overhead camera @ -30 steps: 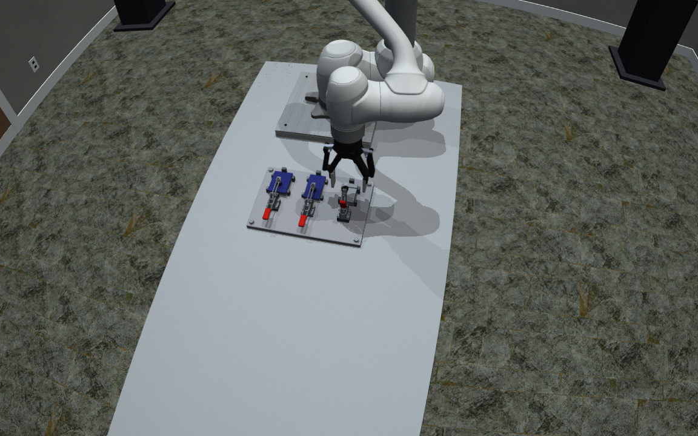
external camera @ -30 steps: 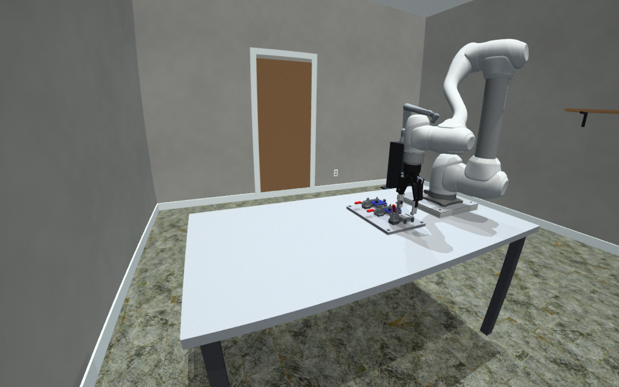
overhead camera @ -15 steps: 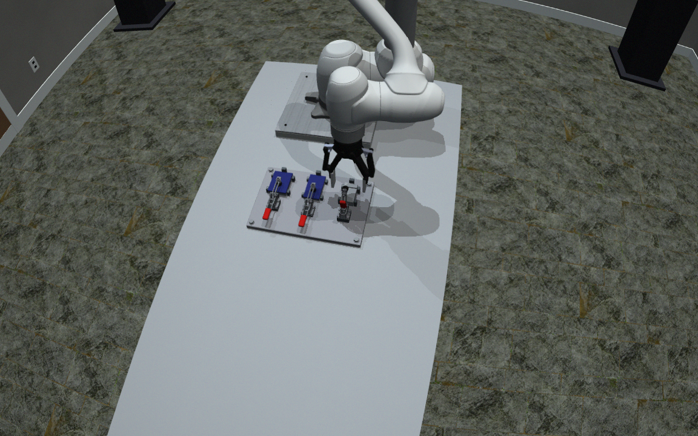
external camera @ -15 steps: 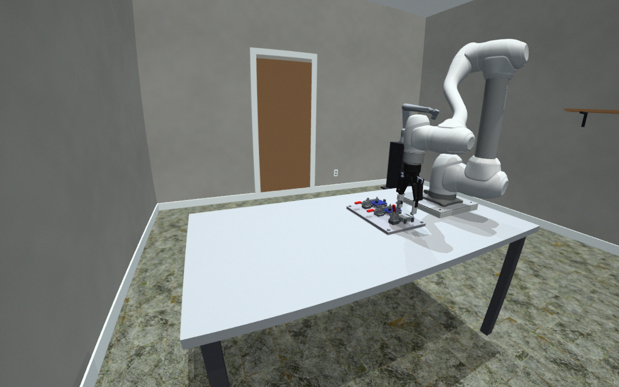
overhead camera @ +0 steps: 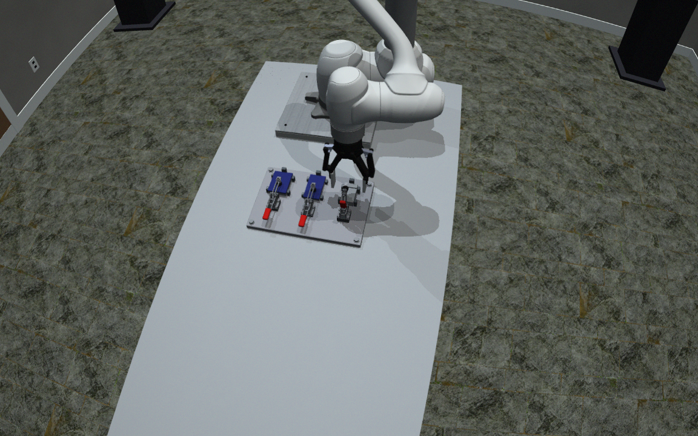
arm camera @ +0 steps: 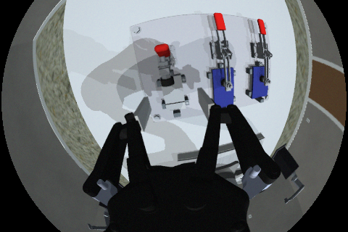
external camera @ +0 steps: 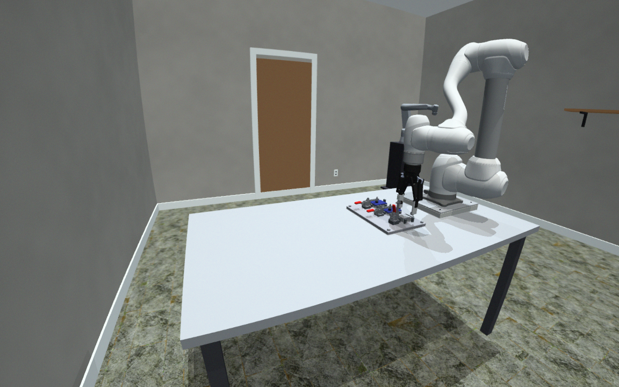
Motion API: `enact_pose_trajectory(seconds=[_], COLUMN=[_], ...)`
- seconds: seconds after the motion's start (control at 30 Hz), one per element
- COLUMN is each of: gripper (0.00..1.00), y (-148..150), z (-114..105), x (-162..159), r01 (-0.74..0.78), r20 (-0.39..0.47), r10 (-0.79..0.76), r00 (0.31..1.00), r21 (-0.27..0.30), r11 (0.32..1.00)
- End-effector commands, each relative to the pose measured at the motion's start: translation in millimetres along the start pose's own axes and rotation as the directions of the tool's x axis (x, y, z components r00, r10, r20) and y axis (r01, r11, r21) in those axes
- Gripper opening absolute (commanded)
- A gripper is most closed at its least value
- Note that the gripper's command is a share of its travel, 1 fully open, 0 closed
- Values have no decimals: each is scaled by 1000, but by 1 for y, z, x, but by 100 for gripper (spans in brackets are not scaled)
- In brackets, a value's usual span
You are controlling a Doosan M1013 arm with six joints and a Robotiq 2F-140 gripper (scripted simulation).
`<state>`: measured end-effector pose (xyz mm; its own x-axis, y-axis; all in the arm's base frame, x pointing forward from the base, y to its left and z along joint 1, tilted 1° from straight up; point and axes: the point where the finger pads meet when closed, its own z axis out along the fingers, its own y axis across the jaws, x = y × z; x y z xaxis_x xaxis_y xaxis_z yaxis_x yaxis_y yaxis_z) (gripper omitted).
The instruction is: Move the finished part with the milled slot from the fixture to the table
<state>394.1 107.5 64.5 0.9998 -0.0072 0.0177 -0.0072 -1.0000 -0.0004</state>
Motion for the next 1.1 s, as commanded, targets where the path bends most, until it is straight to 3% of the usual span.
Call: enact_pose_trajectory(seconds=[0.0,1.07], gripper=[58,58], y=[0,0], z=[2,35], x=[0,0], r01=[0,0], r20=[0,0], r10=[0,0], r00=[1000,1000], r21=[0,0], r11=[1000,1000])
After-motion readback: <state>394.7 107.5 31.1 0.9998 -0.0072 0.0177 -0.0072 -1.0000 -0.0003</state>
